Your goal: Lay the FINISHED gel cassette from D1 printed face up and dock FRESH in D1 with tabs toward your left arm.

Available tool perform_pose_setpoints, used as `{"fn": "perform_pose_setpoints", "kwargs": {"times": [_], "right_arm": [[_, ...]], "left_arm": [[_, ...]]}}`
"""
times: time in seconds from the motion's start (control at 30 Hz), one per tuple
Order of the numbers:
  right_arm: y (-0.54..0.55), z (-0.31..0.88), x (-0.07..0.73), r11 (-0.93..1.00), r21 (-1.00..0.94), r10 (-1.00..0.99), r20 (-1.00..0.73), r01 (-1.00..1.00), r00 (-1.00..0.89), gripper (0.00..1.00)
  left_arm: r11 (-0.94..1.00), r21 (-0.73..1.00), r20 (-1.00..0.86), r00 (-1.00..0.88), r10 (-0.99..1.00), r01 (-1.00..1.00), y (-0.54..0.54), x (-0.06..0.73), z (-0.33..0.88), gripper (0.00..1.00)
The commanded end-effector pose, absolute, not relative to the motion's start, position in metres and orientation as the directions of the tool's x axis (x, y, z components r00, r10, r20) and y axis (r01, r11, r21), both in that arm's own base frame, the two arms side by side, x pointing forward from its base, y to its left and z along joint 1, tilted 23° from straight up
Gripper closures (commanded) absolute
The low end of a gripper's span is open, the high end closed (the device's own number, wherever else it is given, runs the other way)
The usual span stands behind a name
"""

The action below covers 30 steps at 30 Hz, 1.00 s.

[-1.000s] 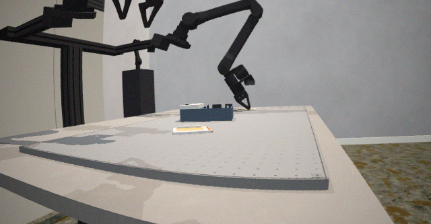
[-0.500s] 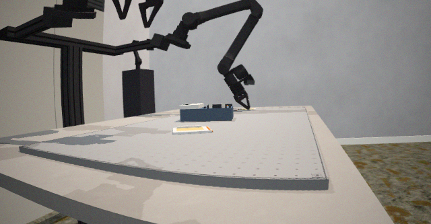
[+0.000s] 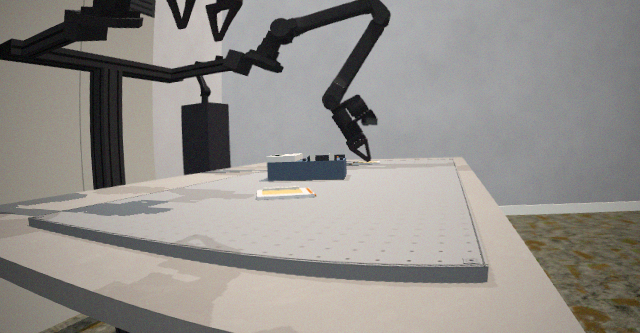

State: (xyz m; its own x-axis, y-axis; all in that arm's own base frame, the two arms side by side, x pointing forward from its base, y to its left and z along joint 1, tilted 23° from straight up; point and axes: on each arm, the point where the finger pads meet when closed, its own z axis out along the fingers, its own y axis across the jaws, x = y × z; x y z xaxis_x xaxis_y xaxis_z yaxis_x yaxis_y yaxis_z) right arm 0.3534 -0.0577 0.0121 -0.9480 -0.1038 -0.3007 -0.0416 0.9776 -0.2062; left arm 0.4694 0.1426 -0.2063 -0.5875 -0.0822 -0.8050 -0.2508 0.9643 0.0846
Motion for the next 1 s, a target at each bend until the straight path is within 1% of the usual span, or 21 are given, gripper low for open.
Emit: {"fn": "perform_pose_setpoints", "kwargs": {"times": [0.0, 0.97], "right_arm": [[-0.0588, 0.0286, 0.3675, 0.977, -0.211, -0.114, -0.333, -0.044, -0.936, 0.0], [-0.0588, 0.0286, 0.3675, 0.977, -0.211, -0.114, -0.333, -0.044, -0.936, 0.0]], "left_arm": [[0.964, 0.084, -0.809, -0.582, -0.081, -0.252, 0.1403, 0.4631, -0.1978, 0.02], [0.964, 0.084, -0.81, -0.581, -0.081, -0.252, 0.1384, 0.4581, -0.1938, 0.02]]}}
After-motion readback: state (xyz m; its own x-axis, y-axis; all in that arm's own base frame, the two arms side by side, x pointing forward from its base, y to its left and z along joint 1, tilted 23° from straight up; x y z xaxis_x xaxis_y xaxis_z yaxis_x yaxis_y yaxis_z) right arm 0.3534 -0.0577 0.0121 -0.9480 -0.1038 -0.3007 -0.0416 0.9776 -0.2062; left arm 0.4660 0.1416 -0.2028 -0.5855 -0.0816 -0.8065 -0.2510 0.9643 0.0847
